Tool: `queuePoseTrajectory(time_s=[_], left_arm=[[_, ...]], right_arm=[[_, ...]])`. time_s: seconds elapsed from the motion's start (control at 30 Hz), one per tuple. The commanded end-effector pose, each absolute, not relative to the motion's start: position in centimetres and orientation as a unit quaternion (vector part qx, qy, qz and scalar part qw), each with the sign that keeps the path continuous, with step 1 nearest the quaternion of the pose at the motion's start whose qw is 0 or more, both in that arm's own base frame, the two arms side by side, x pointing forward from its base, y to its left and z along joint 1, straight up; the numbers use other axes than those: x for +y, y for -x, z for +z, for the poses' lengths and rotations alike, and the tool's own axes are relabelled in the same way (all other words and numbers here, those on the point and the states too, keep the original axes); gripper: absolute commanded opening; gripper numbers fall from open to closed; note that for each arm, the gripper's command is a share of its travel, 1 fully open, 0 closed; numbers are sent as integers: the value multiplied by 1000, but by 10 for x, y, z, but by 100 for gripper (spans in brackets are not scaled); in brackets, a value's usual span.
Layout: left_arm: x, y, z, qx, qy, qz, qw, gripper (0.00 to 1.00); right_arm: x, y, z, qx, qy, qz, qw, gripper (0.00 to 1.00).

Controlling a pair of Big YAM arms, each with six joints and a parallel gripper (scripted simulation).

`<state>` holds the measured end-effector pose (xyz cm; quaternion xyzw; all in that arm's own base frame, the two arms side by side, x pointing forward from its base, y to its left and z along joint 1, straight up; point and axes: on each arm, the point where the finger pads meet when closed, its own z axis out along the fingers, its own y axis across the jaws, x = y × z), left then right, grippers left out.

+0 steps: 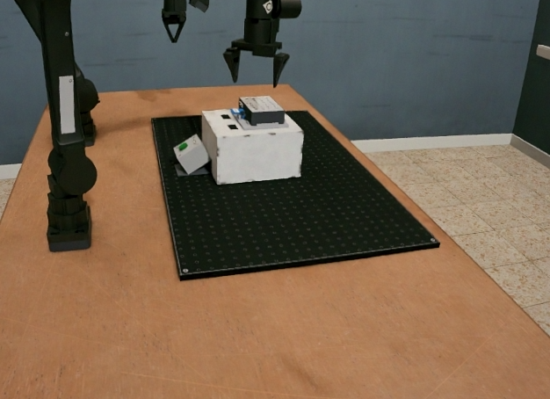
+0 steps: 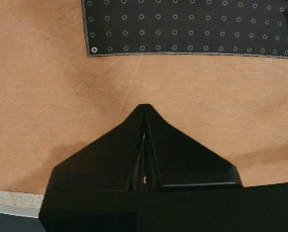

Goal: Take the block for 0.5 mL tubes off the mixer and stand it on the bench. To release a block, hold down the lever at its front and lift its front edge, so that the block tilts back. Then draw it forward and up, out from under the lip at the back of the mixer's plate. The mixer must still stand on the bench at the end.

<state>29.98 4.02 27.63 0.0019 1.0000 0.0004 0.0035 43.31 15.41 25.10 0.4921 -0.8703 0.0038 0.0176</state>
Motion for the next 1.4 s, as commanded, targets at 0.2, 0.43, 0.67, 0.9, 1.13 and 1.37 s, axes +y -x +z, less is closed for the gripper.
queuePoseTrajectory(time_s=[0.2, 0.43, 0.67, 0.9, 1.13, 1.37], left_arm=[[39, -317, 293, 1000, -2, 3, 30, 0], [39, -318, 295, 999, -2, 3, 33, 0], [39, -319, 298, 999, -2, 4, 36, 0], [39, -321, 301, 999, -2, 4, 39, 0], [40, -322, 302, 999, -2, 5, 41, 0], [40, -322, 303, 999, -2, 5, 42, 0]], right_arm=[[202, -472, 273, -804, -595, 5, 1, 100], [215, -489, 270, -774, -633, 7, 5, 100], [239, -497, 291, -724, -689, 10, -23, 100], [222, -498, 240, -678, -735, 12, -21, 100], [232, -494, 223, -669, -743, 17, -31, 100], [222, -485, 222, -683, -730, 14, -13, 100]])
